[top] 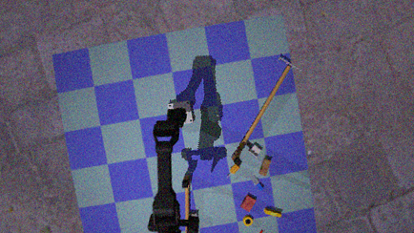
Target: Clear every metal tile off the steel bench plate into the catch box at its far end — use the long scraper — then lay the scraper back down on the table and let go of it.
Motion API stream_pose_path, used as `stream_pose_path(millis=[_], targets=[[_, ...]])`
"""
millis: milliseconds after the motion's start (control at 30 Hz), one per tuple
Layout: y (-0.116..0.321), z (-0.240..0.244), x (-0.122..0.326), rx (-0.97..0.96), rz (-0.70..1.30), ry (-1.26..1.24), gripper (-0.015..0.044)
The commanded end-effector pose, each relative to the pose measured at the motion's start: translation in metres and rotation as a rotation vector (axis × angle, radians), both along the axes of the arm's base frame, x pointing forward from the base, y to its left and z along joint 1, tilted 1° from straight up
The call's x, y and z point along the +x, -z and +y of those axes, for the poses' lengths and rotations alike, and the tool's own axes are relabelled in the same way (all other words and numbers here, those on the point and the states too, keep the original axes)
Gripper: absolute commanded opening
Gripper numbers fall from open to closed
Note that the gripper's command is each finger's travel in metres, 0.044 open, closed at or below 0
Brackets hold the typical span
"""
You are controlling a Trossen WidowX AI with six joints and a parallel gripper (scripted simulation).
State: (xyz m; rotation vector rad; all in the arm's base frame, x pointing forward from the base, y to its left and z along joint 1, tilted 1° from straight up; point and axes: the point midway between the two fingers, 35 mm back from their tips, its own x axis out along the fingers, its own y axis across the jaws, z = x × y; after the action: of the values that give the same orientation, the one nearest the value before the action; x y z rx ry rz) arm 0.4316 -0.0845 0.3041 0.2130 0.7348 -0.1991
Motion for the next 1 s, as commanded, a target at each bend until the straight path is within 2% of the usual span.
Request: stream_pose_path(millis=[0, 967], targets=[[0.011, -0.002, 0.009, 0.008, 0.035, 0.010, 0.0440], [0.086, -0.013, 0.060, 0.046, 0.250, 0.051, 0.0440]])
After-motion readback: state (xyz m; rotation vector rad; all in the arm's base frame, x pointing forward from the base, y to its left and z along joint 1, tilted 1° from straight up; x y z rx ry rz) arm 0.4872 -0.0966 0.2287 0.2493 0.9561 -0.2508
